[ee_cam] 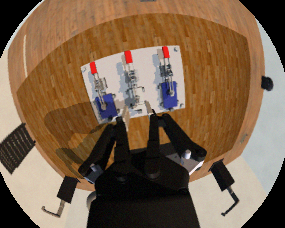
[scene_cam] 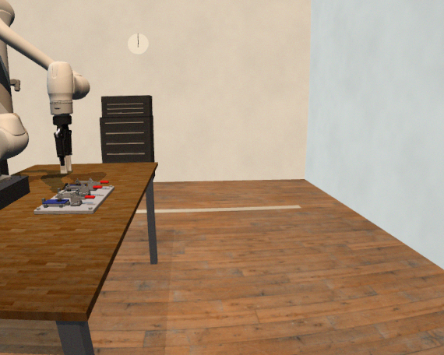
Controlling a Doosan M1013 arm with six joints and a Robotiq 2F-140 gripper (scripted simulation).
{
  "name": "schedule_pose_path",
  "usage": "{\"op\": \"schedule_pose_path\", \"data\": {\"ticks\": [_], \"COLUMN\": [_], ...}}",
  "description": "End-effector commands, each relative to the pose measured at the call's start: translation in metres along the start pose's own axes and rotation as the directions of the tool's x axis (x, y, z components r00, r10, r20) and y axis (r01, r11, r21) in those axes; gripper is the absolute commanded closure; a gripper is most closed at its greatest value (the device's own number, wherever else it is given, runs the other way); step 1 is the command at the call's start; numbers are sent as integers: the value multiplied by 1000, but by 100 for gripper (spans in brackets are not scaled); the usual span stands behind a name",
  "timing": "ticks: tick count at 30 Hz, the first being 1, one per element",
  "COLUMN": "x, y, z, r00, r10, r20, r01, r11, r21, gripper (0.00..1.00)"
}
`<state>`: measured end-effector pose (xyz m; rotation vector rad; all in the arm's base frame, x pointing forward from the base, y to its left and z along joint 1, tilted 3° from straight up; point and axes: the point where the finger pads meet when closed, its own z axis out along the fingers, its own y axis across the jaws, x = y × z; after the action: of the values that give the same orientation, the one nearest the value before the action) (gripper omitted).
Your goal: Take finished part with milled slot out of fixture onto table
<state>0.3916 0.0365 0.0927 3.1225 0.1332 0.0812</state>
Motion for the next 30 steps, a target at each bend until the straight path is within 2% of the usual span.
{"op": "schedule_pose_path", "data": {"ticks": [1,7,9,21,30], "x": [9,39,39,112,126], "y": [0,0,0,0,0], "z": [1,1,1,0,0], "r00": [1000,1000,1000,1000,1000], "r10": [5,5,5,5,5], "r20": [-2,-2,-2,-2,-2], "r01": [-5,-5,-5,-5,-5], "r11": [1000,1000,1000,1000,1000], "r21": [0,0,0,0,0], "gripper": [72,72,72,72,72]}}
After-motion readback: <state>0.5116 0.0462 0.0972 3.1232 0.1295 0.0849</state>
